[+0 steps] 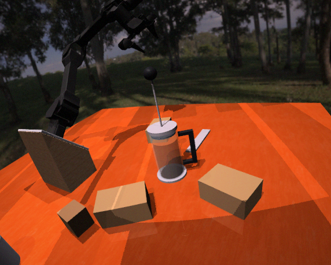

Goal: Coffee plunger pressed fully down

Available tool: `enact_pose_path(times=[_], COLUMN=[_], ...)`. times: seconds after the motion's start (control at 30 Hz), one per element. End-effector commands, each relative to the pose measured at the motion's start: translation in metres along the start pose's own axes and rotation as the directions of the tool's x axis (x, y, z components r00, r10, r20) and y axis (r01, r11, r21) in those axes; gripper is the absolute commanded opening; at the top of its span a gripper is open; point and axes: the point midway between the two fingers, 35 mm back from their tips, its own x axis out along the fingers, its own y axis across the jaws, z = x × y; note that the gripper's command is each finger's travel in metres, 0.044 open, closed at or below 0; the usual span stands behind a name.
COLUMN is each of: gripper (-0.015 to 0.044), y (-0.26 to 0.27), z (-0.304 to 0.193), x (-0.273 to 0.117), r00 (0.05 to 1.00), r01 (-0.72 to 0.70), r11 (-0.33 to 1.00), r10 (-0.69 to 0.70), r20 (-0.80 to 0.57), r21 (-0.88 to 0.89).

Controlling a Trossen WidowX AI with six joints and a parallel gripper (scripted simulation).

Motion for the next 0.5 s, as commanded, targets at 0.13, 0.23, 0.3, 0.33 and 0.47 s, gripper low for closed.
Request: enact_pose_path(times=[0.13,0.23,0.3,0.33,0.47], gripper=[0.044,0.044,0.044,0.044,0.044], y=[0.003,0.006,0.005,0.004,-0.008], z=[0.029,0.069,0.104,0.118,0.172], x=[0.0,-0.005,-0.012,-0.016,-0.039], r00=[0.999,0.993,0.983,0.978,0.948], r01=[-0.019,-0.035,-0.036,-0.033,0.003], r11=[0.996,0.981,0.957,0.945,0.894], r10=[0.023,0.056,0.085,0.097,0.141], r20=[0.047,0.108,0.161,0.183,0.287], r21=[-0.085,-0.19,-0.286,-0.325,-0.448])
